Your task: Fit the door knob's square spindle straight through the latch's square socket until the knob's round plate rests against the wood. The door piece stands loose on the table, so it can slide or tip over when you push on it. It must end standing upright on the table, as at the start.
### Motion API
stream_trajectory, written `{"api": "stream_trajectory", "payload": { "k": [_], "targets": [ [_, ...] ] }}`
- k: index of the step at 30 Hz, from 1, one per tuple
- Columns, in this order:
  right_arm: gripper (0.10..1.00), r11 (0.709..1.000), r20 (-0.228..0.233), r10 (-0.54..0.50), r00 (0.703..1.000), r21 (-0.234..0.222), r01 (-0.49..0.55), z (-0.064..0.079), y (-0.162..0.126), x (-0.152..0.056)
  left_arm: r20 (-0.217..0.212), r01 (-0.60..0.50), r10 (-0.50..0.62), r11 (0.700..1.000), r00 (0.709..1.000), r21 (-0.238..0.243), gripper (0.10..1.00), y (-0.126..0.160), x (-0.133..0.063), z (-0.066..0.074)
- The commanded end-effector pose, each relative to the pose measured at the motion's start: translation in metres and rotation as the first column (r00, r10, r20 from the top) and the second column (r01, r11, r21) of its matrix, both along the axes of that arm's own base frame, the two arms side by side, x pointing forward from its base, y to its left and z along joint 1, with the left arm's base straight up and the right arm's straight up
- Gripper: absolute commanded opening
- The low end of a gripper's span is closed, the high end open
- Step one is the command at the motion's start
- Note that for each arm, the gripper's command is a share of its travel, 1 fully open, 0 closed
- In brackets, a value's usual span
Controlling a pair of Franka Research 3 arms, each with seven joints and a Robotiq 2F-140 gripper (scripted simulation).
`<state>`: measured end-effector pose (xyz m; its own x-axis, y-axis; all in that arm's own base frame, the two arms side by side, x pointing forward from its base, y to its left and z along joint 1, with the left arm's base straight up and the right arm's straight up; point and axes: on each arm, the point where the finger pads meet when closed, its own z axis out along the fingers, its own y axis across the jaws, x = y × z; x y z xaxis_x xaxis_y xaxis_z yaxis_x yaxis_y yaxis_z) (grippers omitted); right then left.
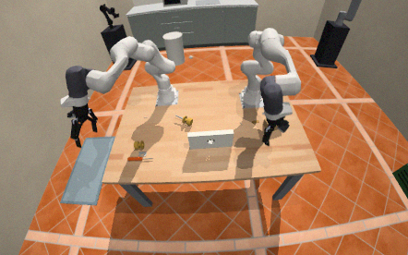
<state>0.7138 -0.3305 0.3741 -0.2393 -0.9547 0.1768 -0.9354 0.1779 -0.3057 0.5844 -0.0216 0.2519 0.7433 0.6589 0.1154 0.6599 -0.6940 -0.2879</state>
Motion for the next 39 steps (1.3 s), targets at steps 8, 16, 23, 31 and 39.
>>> {"api": "stream_trajectory", "payload": {
  "k": [8, 16, 23, 31, 39],
  "targets": [
    [1.0, 1.0, -0.032, -0.013, 0.999, 0.007, 0.013, 0.002, -0.041, -0.036, 0.004, -0.007, 0.007, 1.0, 1.0, -0.002, 1.0, 0.0, 0.001, 0.0],
    [1.0, 0.999, -0.049, -0.044, 0.998, 0.014, 0.045, 0.004, -0.072, -0.066, 0.004, -0.007, 0.007, 1.0, 1.0, -0.002, 1.0, 0.0, 0.001, 0.0],
    [1.0, 0.997, -0.063, -0.071, 0.996, 0.021, 0.072, 0.006, -0.097, -0.092, 0.004, -0.007, 0.007, 1.0, 1.0, -0.002, 1.0, 0.0, 0.001, 0.0],
    [1.0, 0.994, -0.078, -0.099, 0.992, 0.029, 0.102, 0.008, -0.124, -0.123, 0.004, -0.007, 0.007, 1.0, 1.0, -0.002, 1.0, 0.0, 0.001, 0.0],
    [1.0, 0.991, -0.091, -0.123, 0.988, 0.036, 0.127, 0.01, -0.144, -0.15, 0.004, -0.007, 0.007, 1.0, 1.0, -0.002, 1.0, 0.0, 0.001, 0.0]
  ]
}}
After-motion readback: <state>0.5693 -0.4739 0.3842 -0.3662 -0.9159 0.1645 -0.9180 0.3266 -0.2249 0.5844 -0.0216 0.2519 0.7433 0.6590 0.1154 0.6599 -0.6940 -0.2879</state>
